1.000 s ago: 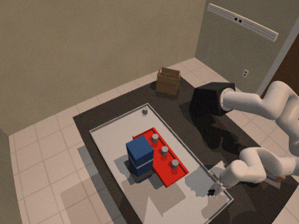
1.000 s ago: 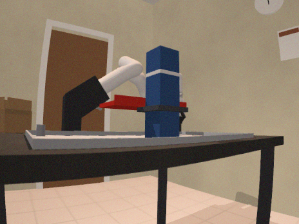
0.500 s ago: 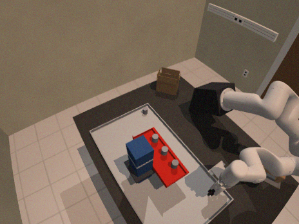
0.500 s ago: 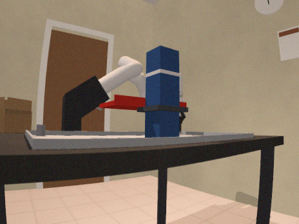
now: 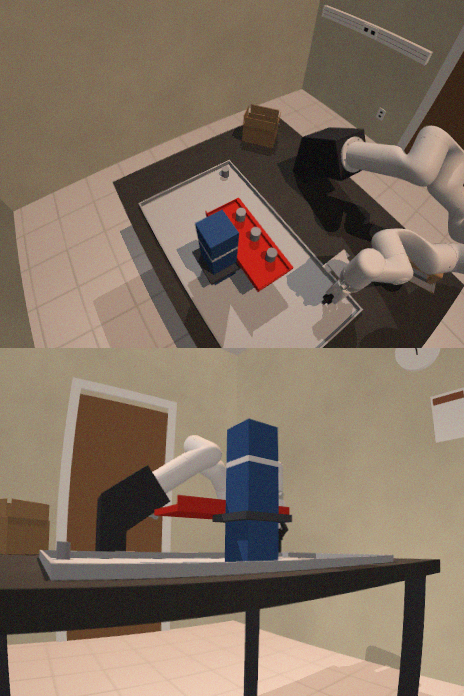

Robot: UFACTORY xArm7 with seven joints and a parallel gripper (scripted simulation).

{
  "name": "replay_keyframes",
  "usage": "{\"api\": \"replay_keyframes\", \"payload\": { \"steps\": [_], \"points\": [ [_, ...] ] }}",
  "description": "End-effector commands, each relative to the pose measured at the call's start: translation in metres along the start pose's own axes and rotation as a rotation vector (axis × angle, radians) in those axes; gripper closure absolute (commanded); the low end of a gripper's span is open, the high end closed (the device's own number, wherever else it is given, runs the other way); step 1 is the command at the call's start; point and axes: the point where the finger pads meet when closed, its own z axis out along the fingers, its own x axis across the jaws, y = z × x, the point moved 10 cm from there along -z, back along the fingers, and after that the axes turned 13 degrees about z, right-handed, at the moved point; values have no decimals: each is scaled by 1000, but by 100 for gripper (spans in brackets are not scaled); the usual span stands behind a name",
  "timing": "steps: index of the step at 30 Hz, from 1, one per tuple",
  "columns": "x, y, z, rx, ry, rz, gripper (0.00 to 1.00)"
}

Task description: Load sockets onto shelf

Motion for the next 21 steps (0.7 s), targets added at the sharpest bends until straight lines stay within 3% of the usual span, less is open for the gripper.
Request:
{"api": "replay_keyframes", "payload": {
  "steps": [1,21],
  "points": [
    [0,0,-1,-2,-3,1,48],
    [0,0,-12,-2,-3,1,48]
  ]
}}
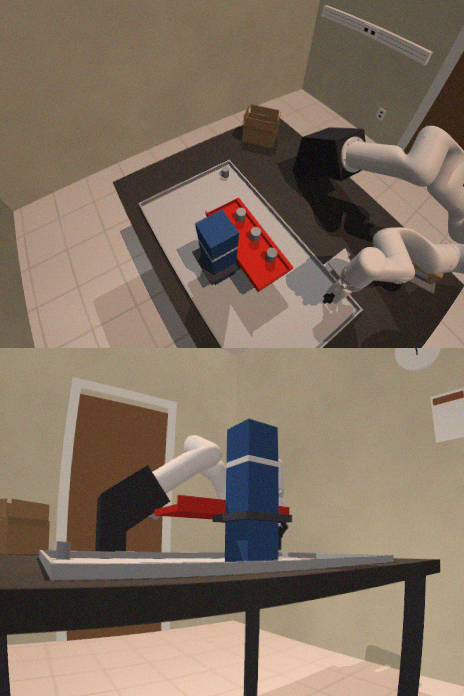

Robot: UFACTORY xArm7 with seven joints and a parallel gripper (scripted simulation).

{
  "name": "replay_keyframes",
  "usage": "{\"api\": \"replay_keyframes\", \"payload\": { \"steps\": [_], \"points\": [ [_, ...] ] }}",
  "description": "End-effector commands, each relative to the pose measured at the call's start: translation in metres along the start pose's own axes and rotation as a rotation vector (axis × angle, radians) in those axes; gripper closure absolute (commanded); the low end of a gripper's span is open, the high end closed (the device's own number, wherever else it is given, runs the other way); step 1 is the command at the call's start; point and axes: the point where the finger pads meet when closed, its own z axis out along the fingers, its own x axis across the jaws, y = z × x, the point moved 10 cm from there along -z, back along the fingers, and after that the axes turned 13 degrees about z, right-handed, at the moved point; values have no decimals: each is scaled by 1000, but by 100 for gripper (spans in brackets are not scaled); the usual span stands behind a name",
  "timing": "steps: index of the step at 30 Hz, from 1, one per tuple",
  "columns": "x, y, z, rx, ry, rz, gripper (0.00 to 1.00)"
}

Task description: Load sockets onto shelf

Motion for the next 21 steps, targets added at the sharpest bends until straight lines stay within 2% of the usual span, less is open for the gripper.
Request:
{"api": "replay_keyframes", "payload": {
  "steps": [1,16,21],
  "points": [
    [0,0,-4,-2,-3,1,48],
    [0,0,-46,-2,-3,1,48],
    [0,0,-54,-2,-3,1,48]
  ]
}}
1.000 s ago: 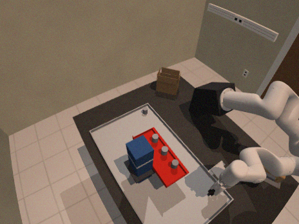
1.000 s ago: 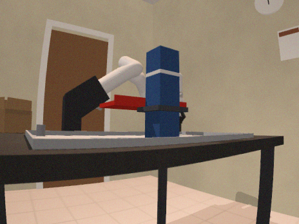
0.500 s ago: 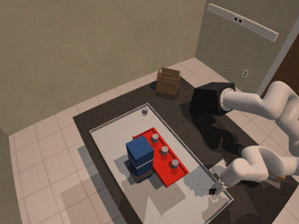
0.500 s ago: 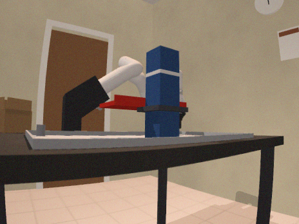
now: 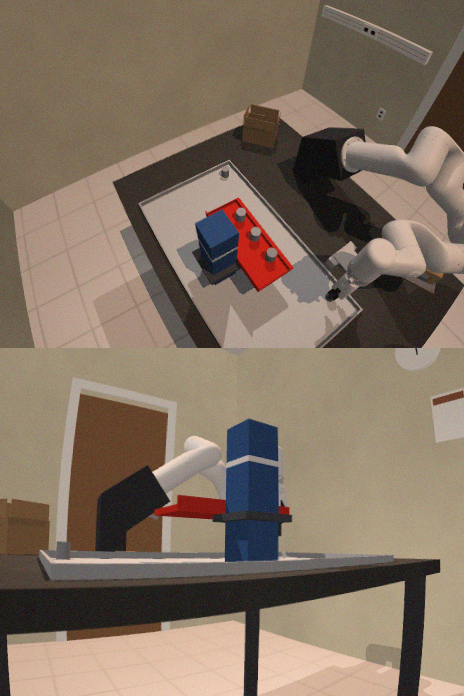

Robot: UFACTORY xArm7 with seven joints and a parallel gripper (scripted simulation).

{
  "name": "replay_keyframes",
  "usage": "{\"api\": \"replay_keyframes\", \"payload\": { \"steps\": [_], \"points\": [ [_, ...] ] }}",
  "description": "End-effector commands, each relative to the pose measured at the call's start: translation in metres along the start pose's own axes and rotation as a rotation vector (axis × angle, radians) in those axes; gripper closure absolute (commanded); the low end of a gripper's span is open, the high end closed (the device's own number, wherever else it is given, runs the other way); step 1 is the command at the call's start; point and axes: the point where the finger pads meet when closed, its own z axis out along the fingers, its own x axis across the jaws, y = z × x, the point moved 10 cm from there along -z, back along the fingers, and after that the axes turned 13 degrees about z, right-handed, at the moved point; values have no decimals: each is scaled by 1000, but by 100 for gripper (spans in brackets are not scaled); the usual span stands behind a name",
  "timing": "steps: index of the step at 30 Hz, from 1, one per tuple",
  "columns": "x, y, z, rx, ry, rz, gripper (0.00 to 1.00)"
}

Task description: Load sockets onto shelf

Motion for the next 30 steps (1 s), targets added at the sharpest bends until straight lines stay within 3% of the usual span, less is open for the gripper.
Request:
{"api": "replay_keyframes", "payload": {
  "steps": [1,12,30],
  "points": [
    [0,0,-11,-2,-2,0,48],
    [0,0,-27,-2,-2,0,48],
    [0,0,-28,-2,-2,0,48]
  ]
}}
